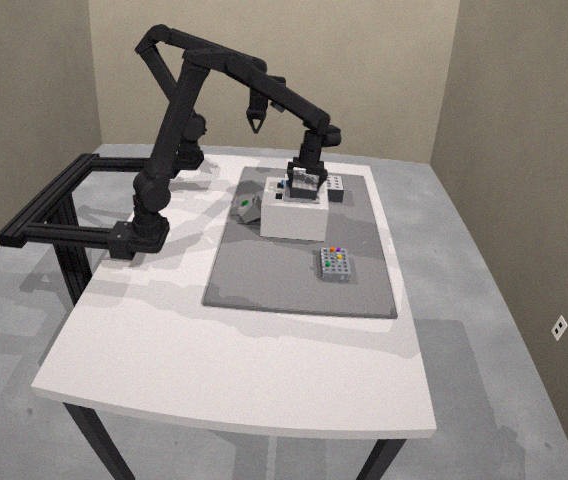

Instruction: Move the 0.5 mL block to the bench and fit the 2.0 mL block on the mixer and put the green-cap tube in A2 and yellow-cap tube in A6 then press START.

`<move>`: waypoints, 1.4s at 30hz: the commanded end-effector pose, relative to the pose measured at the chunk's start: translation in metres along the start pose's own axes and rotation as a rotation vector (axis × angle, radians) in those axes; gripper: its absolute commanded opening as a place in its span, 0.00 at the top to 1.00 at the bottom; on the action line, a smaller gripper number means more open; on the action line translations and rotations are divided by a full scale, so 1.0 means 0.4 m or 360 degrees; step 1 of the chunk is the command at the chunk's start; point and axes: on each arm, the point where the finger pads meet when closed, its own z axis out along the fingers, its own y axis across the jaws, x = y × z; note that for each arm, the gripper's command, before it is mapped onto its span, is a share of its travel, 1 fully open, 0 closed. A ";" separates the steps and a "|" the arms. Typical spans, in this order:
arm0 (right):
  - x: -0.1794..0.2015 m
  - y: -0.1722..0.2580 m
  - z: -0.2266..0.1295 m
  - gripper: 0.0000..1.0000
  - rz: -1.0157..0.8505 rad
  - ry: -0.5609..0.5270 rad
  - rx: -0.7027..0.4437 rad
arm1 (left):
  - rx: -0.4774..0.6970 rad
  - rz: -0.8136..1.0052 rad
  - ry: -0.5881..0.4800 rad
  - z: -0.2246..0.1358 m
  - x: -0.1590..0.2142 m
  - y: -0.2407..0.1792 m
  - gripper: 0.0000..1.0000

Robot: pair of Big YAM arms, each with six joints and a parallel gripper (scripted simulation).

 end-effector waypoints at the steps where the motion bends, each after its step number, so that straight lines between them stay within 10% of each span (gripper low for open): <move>1: 0.011 0.015 -0.061 1.00 -0.0040 -0.0009 -0.0001 | -0.0013 0.0021 -0.0120 -0.056 -0.061 0.003 1.00; 42: 0.012 0.007 -0.068 1.00 -0.0030 -0.0013 0.0010 | -0.0013 0.0021 -0.0132 -0.062 -0.066 0.004 1.00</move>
